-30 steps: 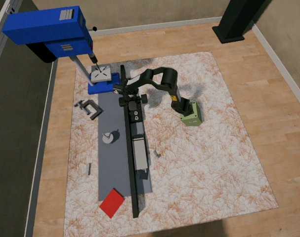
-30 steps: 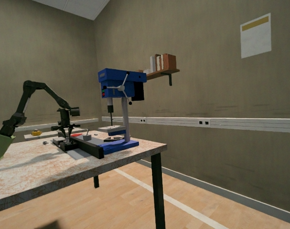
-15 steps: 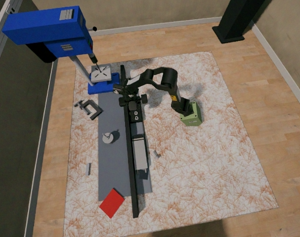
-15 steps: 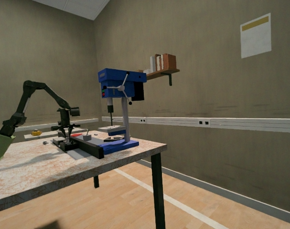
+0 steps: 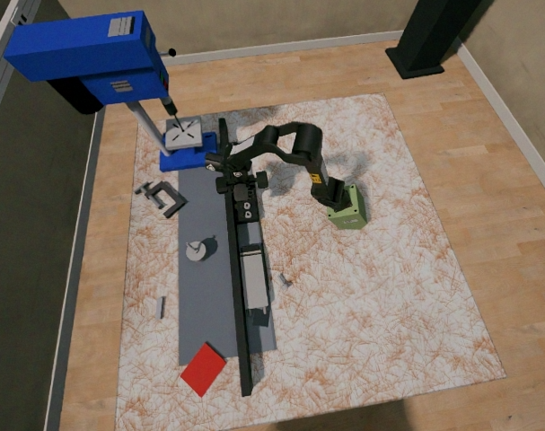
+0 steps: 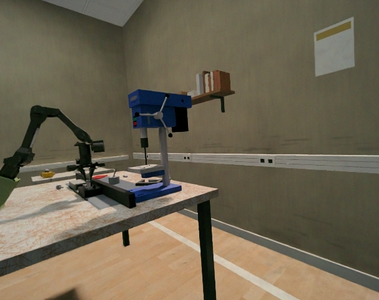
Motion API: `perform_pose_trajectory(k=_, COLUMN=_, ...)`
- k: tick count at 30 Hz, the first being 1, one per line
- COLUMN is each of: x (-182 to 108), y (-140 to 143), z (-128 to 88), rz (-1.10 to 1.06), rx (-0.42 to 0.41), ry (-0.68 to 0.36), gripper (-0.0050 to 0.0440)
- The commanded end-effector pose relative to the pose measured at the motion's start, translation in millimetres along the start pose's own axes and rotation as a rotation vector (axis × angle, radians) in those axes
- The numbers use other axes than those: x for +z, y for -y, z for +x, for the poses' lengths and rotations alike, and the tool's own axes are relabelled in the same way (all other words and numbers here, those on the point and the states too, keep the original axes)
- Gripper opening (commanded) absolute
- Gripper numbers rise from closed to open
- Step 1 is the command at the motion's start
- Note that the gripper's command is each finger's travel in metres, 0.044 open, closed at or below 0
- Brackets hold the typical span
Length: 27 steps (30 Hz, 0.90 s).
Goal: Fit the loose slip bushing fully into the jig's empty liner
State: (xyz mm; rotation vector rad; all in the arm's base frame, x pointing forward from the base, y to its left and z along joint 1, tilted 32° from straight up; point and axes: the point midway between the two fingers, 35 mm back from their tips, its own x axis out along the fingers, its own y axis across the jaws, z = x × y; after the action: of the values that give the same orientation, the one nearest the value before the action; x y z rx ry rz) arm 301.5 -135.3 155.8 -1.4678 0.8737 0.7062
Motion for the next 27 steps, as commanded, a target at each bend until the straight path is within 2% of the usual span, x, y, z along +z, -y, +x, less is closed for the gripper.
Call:
perform_pose_trajectory(k=1, x=0.5, y=-2.6, z=3.4, rz=0.003, rx=0.006, ry=0.000, gripper=-0.0050)
perform_pose_trajectory(k=13, x=-0.6, y=-2.9, z=3.3, rz=0.000, rx=0.005, ry=0.001, gripper=-0.0050)
perform_pose_trajectory(k=23, x=-3.5, y=4.8, z=-7.1, rz=-0.004, rx=-0.020, ry=-0.011, gripper=-0.0050)
perform_pose_trajectory(k=27, x=-1.8, y=1.7, z=0.8, rz=0.000, rx=-0.002, ry=-0.004, gripper=-0.0050)
